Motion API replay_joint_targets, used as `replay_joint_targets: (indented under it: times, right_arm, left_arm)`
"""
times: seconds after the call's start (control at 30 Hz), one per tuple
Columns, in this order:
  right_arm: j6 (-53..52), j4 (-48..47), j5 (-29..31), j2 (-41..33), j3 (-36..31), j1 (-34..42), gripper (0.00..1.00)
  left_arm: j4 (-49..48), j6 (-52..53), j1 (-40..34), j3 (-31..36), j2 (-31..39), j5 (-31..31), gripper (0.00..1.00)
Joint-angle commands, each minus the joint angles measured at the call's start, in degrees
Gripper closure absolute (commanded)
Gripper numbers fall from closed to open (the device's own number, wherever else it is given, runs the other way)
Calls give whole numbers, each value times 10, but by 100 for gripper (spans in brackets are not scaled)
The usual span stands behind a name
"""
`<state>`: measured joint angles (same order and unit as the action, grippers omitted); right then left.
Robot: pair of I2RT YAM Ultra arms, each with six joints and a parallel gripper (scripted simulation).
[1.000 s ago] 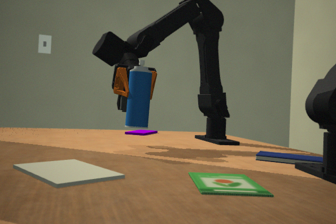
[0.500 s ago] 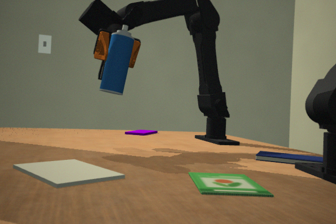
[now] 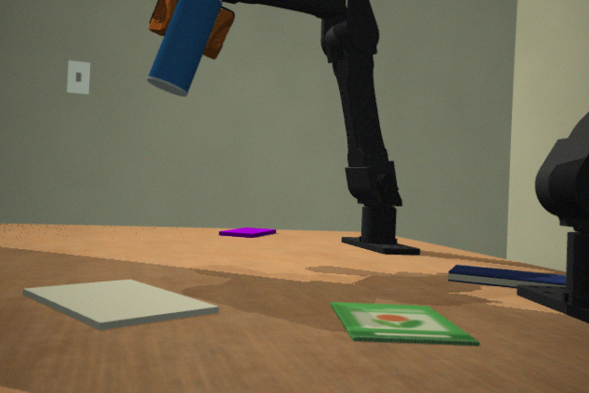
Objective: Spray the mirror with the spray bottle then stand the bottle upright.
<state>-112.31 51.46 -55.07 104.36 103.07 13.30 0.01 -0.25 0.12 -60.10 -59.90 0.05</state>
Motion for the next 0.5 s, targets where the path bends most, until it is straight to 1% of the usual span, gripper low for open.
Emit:
replay_joint_targets:
  times: [0.0,0.07,0.17,0.2,0.47]
  right_arm:
    - [17,48,-5,7,57,-7,100]
    - [20,54,-4,15,71,-1,100]
    - [22,55,-5,19,74,0,100]
    - [21,34,-7,-9,76,-6,100]
    - [19,22,-8,-15,80,-5,100]
  left_arm:
    - [-1,2,-3,-19,0,-3,36]
    - [-1,2,-3,-19,0,-3,36]
    - [-1,2,-3,-19,0,-3,36]
    - [-1,2,-3,-19,0,-3,36]
    - [-1,2,-3,-19,0,-3,36]
